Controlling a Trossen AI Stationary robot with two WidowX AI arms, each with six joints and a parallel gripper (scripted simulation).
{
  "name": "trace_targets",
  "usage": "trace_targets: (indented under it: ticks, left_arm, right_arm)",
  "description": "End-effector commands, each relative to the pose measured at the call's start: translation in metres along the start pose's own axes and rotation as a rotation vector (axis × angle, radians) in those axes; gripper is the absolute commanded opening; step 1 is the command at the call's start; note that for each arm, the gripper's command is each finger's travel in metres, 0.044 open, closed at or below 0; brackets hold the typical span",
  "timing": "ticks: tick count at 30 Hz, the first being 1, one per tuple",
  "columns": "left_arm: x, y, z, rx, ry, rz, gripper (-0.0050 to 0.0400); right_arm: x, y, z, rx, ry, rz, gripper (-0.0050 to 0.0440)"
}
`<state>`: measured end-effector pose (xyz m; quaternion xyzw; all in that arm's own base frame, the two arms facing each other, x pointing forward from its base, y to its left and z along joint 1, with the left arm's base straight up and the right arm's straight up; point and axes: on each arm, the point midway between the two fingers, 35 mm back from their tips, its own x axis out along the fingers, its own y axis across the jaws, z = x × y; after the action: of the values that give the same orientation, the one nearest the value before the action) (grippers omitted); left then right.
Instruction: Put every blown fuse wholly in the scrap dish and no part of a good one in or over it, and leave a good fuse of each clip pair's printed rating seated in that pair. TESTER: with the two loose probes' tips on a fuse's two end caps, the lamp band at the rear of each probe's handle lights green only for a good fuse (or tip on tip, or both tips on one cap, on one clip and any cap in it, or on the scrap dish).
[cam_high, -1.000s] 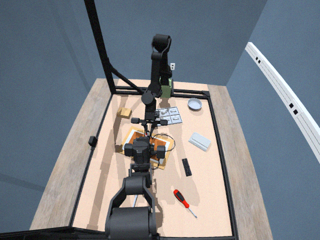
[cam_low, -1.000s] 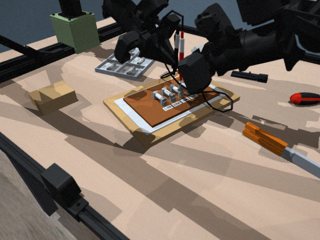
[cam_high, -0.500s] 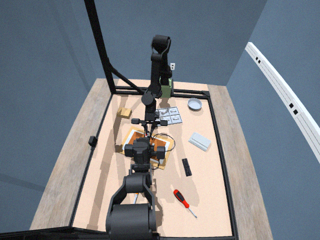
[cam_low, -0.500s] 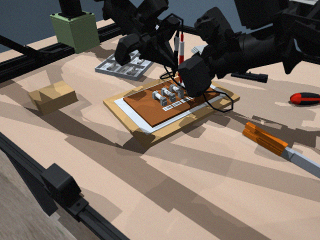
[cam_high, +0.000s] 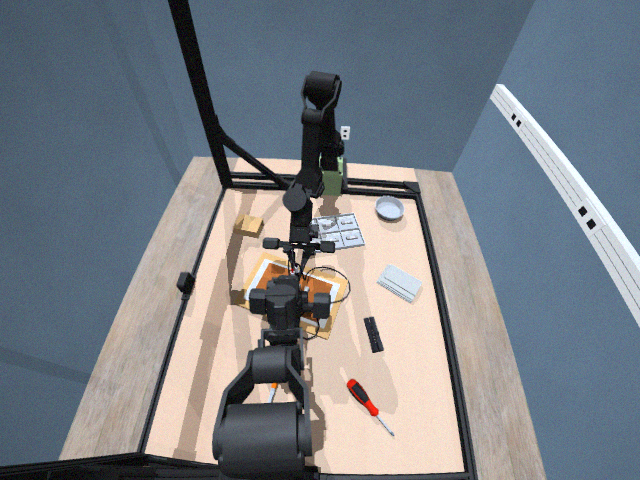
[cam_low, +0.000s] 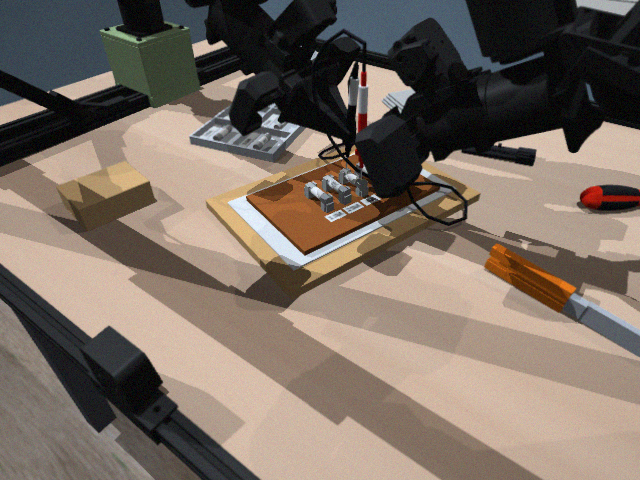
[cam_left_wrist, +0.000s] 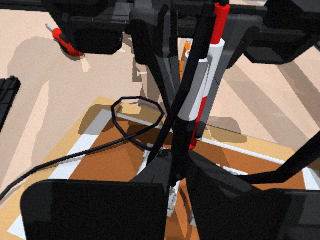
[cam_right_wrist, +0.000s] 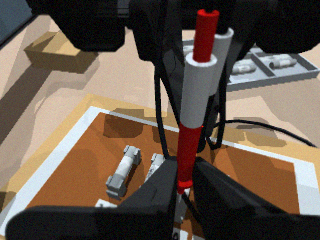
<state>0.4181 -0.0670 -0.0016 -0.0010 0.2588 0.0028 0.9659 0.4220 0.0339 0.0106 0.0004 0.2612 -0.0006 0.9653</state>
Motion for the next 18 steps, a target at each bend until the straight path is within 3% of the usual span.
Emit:
trace_targets:
  ticks: [1,18]
  left_arm:
    - [0.0004,0.0012,-0.001,-0.001,-0.002,0.002,-0.005]
    - [0.0012,-0.0001,0.0035,-0.004,-0.018,-0.001,-0.005]
  right_arm:
    - [-0.0001,-0.0005,0.0037,-0.002,-0.014,0.001,-0.005]
    - [0.0005,0.0002,0.0074,0.002,-0.028,0.001,-0.005]
